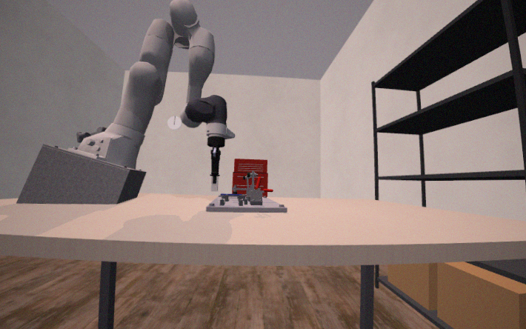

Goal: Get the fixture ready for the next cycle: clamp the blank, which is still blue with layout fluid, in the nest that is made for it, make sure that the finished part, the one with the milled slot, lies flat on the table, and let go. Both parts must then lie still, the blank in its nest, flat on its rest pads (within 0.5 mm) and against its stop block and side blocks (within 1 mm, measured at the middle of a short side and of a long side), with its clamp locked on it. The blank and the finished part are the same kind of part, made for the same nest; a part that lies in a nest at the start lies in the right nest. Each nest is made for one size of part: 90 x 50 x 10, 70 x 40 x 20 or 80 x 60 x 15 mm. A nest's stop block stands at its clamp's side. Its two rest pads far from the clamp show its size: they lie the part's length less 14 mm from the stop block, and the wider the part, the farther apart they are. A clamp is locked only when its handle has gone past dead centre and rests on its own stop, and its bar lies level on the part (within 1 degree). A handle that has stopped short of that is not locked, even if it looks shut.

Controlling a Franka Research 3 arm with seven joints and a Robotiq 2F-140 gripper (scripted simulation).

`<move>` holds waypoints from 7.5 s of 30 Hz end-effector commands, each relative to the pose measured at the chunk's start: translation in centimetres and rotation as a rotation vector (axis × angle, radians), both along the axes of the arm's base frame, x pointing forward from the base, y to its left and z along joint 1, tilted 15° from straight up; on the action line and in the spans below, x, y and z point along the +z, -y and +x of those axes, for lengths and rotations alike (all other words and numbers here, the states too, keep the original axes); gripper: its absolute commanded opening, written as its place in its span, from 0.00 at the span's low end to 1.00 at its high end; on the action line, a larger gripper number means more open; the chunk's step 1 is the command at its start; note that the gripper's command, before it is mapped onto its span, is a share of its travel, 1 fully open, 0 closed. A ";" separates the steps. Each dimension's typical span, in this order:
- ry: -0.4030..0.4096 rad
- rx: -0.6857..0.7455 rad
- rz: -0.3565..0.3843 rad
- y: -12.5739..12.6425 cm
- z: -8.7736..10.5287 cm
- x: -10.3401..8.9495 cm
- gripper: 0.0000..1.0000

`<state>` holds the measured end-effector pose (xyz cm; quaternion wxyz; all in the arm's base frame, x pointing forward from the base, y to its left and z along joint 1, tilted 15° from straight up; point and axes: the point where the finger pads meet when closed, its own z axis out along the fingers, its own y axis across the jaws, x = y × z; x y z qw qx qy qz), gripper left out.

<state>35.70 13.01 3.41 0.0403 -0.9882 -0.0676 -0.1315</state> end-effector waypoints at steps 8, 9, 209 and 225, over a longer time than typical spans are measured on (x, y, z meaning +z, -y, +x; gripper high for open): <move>-0.016 0.001 -0.009 0.5 -1.0 2.0 0.00; -0.016 0.001 -0.009 0.5 -1.0 2.0 0.00; -0.016 0.001 -0.009 -4.8 7.1 0.3 0.00; -0.016 0.001 -0.009 -4.4 7.1 0.3 0.00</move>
